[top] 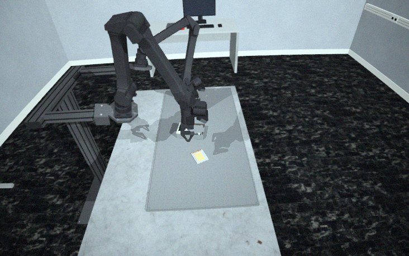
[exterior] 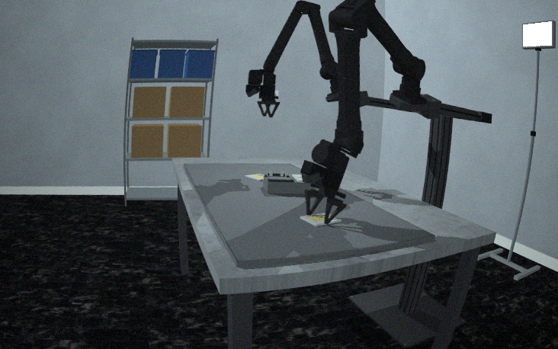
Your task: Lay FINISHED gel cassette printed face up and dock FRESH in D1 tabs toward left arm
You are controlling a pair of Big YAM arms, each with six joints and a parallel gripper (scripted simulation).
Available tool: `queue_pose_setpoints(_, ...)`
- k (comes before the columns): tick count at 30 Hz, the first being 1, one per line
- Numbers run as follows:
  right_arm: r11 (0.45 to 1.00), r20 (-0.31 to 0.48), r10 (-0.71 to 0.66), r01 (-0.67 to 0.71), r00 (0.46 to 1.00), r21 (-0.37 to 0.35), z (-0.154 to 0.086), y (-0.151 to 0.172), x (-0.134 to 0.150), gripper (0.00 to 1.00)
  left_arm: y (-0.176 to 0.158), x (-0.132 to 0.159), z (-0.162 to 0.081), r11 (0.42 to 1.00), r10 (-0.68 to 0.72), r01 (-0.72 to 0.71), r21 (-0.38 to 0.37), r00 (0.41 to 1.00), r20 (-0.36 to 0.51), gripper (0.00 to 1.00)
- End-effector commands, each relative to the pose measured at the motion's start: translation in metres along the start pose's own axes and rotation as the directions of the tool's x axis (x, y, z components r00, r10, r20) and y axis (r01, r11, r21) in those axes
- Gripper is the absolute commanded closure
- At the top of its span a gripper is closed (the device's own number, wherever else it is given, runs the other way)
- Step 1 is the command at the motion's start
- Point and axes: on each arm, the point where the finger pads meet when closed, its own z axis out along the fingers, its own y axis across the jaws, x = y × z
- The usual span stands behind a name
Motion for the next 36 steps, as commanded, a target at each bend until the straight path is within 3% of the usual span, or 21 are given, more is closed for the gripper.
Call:
queue_pose_setpoints(1, 1.0, 0.018, -0.007, 0.007, 1.0, 0.001, -0.0052, -0.0027, -0.0107, 0.0, 0.0, -0.0027, -0.0012, 1.0, 0.0, 0.0, 0.0, 1.0, 0.005, 0.08)
queue_pose_setpoints(10, 1.0, 0.018, -0.007, 0.007, 1.0, 0.001, -0.0052, -0.0027, -0.0107, 0.0, 0.0, -0.0027, -0.0012, 1.0, 0.0, 0.0, 0.0, 1.0, 0.005, 0.08)
queue_pose_setpoints(11, 1.0, 0.018, -0.007, 0.007, 1.0, 0.001, -0.0052, -0.0027, -0.0107, 0.0, 0.0, -0.0027, -0.0012, 1.0, 0.0, 0.0, 0.0, 1.0, 0.005, 0.02)
queue_pose_setpoints(36, 1.0, 0.018, -0.007, 0.007, 1.0, 0.001, -0.0052, -0.0027, -0.0107, 0.0, 0.0, -0.0027, -0.0052, 1.0, 0.0, 0.0, 0.0, 1.0, 0.005, 0.02)
